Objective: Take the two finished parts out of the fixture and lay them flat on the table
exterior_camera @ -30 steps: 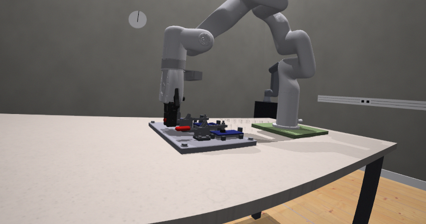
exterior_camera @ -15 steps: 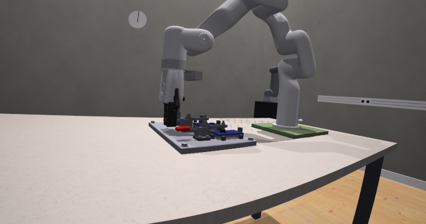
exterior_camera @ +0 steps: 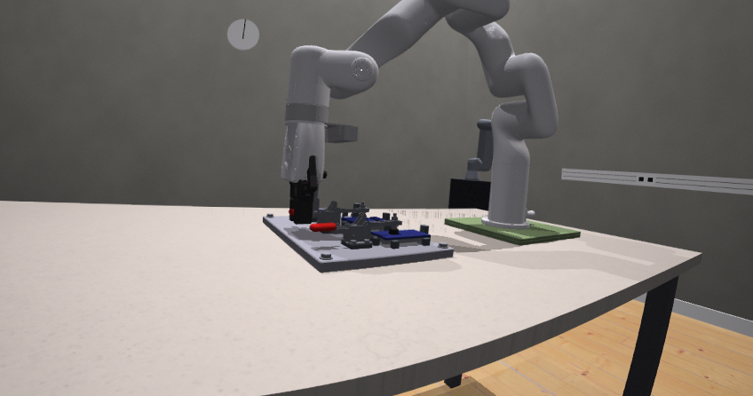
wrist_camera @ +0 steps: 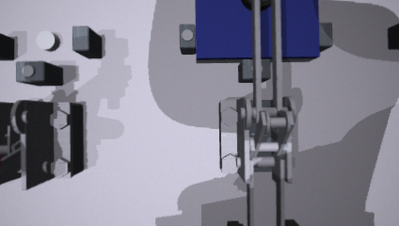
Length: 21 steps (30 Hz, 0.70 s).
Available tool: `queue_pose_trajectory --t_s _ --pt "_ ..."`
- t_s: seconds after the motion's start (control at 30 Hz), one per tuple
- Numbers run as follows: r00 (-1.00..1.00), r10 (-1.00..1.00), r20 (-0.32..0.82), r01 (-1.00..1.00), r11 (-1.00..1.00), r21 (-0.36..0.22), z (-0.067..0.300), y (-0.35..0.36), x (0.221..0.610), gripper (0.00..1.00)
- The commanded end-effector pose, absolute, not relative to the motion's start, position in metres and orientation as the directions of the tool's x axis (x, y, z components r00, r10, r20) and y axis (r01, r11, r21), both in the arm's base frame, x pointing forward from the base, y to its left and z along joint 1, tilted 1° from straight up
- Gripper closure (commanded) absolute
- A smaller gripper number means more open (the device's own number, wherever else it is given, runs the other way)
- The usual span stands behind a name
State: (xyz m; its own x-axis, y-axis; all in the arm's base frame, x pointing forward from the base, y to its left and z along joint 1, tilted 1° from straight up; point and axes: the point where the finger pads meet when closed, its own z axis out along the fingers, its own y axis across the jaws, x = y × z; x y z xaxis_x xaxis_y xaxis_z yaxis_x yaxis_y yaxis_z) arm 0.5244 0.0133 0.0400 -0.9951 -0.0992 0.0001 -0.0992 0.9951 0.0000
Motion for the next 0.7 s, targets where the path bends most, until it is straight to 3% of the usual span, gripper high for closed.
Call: queue_pose_trajectory --t_s 0.0,0.67 --pt "-0.995 -0.099 -0.004 -0.099 0.995 0.000 0.0433 0.0132 0.5254 1.00" --pt "-0.995 -0.099 -0.004 -0.099 0.995 0.000 0.0509 0.0128 0.5219 1.00"
